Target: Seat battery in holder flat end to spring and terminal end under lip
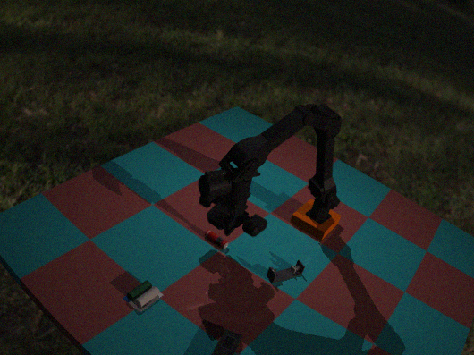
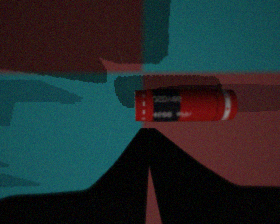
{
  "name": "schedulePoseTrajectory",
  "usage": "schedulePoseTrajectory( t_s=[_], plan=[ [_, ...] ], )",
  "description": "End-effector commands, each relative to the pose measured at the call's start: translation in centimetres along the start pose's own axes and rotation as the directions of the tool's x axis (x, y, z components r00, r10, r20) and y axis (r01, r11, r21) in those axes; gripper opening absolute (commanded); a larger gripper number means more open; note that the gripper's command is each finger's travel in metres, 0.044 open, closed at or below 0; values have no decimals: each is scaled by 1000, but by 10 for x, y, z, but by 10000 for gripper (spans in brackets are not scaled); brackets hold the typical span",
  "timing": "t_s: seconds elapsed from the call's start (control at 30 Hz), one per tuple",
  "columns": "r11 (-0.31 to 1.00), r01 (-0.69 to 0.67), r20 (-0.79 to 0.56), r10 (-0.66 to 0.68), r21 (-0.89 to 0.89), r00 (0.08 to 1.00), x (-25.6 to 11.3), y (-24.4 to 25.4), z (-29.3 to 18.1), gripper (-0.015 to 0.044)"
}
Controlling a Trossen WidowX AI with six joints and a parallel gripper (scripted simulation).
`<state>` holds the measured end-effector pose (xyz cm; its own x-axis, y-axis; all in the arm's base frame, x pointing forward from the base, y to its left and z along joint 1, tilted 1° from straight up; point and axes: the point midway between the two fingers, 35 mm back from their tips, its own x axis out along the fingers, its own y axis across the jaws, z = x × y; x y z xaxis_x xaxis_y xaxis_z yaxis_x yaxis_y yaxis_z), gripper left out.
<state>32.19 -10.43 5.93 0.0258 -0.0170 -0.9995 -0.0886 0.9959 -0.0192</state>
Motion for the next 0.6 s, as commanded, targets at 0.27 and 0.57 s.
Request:
schedulePoseTrajectory(
  t_s=[0.27, 0.57],
  plan=[
    [1000, 8, 16, -8, -5, 1000, -78, -2, 3, 0],
    [1000, 5, 13, -5, 1, 1000, -76, -2, 2, 0]
  ],
)
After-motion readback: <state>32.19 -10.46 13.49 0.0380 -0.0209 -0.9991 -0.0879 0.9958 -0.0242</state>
